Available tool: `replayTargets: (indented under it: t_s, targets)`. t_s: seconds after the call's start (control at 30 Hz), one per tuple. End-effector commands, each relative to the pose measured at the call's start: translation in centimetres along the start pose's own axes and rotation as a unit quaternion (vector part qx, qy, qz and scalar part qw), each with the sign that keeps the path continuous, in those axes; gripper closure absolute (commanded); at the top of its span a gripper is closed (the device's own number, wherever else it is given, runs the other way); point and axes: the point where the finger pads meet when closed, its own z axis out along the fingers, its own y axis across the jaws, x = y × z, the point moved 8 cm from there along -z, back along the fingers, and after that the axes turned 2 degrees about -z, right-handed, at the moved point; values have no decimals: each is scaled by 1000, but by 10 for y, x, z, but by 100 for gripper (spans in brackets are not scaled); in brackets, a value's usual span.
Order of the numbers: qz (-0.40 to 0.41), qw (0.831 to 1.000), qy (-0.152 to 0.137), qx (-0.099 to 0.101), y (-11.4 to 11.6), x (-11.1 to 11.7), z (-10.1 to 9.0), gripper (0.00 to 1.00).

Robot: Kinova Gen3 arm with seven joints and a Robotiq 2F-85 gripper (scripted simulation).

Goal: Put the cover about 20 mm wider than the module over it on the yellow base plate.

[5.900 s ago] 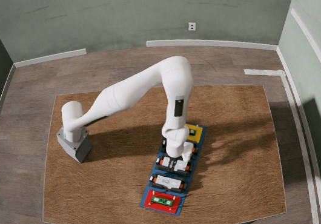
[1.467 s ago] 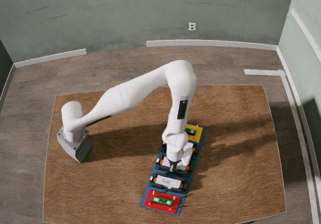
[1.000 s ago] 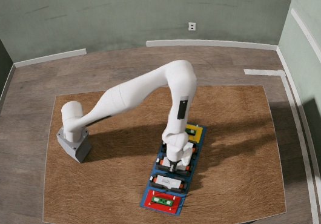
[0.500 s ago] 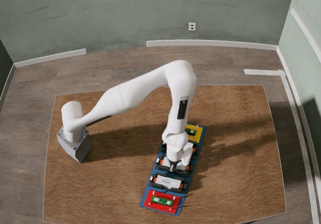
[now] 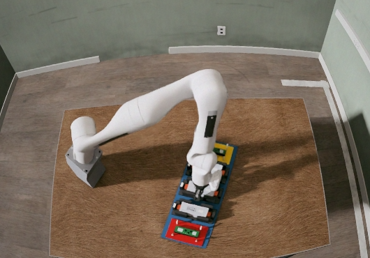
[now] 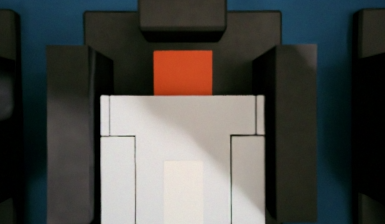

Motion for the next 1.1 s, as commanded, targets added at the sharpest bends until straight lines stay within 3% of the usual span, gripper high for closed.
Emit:
replayTargets:
  t_s: [0.0, 0.77, 1.07]
  targets:
    - [0, 1000, 1, 0, 0, 1, -1, 0]
    - [0, 1000, 1, 0, 0, 1, -1, 0]
    - [0, 1000, 1, 0, 0, 0, -55, 0]
